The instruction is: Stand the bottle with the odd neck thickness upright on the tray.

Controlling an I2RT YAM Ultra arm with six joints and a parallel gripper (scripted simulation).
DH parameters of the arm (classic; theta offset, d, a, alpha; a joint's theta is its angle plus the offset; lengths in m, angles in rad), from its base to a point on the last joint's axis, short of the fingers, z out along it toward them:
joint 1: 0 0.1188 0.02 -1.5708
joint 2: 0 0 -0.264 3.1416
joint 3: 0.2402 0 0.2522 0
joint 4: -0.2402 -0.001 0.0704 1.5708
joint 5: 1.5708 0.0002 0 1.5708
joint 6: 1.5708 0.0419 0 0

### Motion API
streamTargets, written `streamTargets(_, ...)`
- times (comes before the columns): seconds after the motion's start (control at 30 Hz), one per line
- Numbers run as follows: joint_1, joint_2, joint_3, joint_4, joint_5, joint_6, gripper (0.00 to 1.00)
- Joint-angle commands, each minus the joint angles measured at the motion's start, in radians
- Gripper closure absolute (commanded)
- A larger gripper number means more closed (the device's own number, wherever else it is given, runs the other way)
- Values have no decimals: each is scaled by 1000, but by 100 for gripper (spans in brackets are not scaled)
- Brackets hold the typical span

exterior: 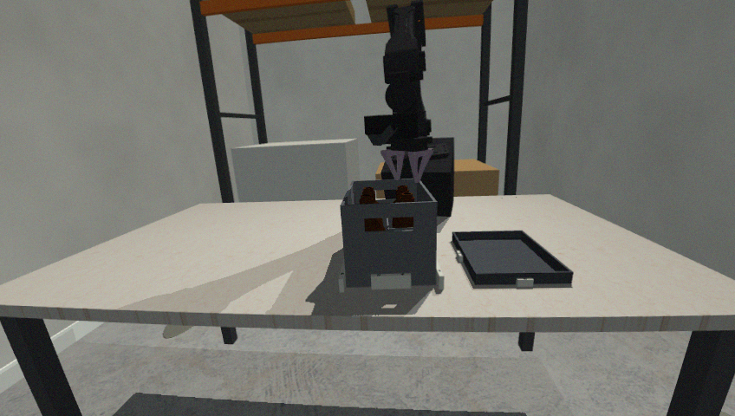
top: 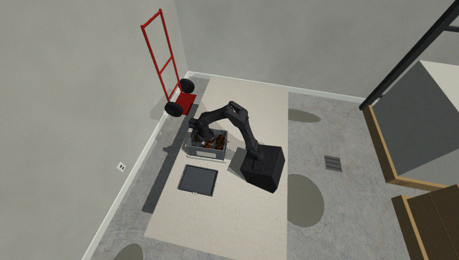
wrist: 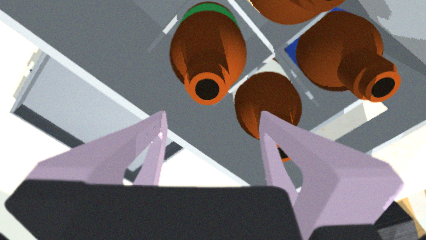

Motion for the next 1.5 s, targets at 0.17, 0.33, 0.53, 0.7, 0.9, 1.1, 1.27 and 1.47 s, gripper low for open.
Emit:
streamTargets(0.17,3,2,-6,55,7,7,39)
streamTargets(0.33,4,20,-24,66,7,7,39)
streamTargets(0.53,3,-6,-20,70,7,7,39)
streamTargets(0.7,4,4,-26,72,7,7,39)
streamTargets(0.9,4,4,-26,72,7,7,39)
streamTargets(1.1,4,4,-26,71,7,7,39)
streamTargets(1.27,4,4,-26,71,7,7,39)
streamTargets(1.47,4,4,-26,71,7,7,39)
